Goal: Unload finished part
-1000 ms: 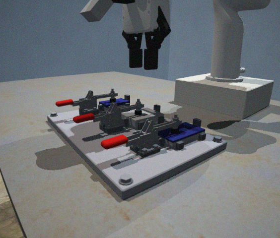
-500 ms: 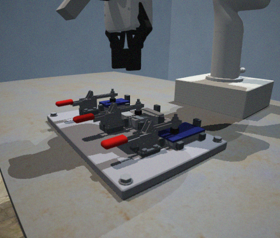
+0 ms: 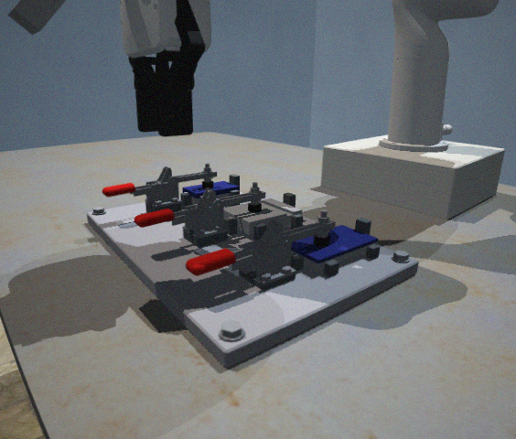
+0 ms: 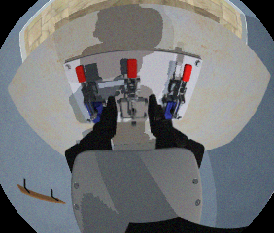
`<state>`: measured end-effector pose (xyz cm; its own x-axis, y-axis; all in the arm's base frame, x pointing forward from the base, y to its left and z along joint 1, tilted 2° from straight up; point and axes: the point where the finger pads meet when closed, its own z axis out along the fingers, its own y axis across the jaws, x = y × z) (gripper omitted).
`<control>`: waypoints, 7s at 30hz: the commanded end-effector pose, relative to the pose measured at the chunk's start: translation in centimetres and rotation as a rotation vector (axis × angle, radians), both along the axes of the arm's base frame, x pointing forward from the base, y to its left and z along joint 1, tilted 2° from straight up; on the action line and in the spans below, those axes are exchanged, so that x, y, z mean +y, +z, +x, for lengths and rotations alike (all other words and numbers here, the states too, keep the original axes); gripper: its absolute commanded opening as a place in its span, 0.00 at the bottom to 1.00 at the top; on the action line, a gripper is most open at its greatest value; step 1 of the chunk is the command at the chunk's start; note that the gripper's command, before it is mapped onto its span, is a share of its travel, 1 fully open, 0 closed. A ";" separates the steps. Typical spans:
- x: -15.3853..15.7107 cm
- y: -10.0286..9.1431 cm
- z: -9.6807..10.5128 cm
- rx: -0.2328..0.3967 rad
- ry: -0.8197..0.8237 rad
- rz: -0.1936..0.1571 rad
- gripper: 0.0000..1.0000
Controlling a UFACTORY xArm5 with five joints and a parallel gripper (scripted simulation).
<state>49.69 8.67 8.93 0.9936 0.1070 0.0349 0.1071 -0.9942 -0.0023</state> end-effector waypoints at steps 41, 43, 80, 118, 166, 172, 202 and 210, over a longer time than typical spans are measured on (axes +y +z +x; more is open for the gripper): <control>0.1 -7.0 1.7 -0.002 0.000 0.000 0.47; 0.1 -7.1 1.7 -0.002 0.000 0.000 0.47; 0.1 -9.5 1.9 -0.002 0.000 0.000 0.47; 0.1 -9.8 2.0 -0.002 0.000 0.000 0.00; 0.1 -9.2 1.7 -0.002 0.000 0.000 0.00; 0.1 -8.9 1.5 -0.002 0.000 0.000 0.00; -0.1 -7.4 0.0 -0.002 0.000 0.000 0.00; -0.1 -7.0 -0.6 -0.002 0.000 0.000 0.00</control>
